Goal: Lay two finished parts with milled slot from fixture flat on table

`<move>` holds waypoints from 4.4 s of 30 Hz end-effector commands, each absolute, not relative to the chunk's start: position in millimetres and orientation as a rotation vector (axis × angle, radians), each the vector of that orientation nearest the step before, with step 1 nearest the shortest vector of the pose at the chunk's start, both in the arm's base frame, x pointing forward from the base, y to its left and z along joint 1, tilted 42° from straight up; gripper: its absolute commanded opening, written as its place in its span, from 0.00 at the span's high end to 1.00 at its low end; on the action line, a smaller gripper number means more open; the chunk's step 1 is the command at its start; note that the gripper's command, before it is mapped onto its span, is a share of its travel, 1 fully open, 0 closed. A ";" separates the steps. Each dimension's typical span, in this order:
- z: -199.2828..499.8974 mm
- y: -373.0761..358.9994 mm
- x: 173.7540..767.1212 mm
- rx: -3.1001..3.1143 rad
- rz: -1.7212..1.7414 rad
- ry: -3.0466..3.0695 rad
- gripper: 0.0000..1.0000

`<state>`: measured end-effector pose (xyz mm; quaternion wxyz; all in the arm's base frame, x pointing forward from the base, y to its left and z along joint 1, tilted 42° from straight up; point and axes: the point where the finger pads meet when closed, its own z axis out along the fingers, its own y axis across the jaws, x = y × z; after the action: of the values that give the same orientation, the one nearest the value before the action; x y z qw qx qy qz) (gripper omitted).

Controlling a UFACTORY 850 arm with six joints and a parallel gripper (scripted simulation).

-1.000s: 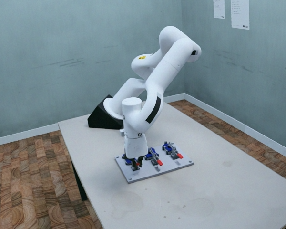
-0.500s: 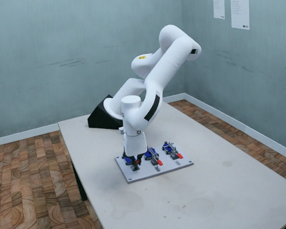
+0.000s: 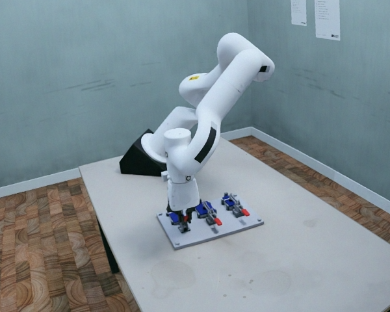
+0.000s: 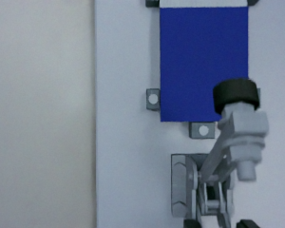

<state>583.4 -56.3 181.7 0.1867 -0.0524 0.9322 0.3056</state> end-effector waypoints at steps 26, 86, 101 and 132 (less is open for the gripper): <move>178.3 -57.1 572.5 -0.147 0.859 2.624 1.00; 175.9 -56.9 567.0 -0.147 0.859 2.624 1.00; 175.7 -56.7 567.0 -0.147 0.859 2.624 0.52; 177.2 -57.9 566.5 -0.147 0.859 2.624 0.52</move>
<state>566.4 -56.4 175.4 0.1863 -0.0523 0.9323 0.3057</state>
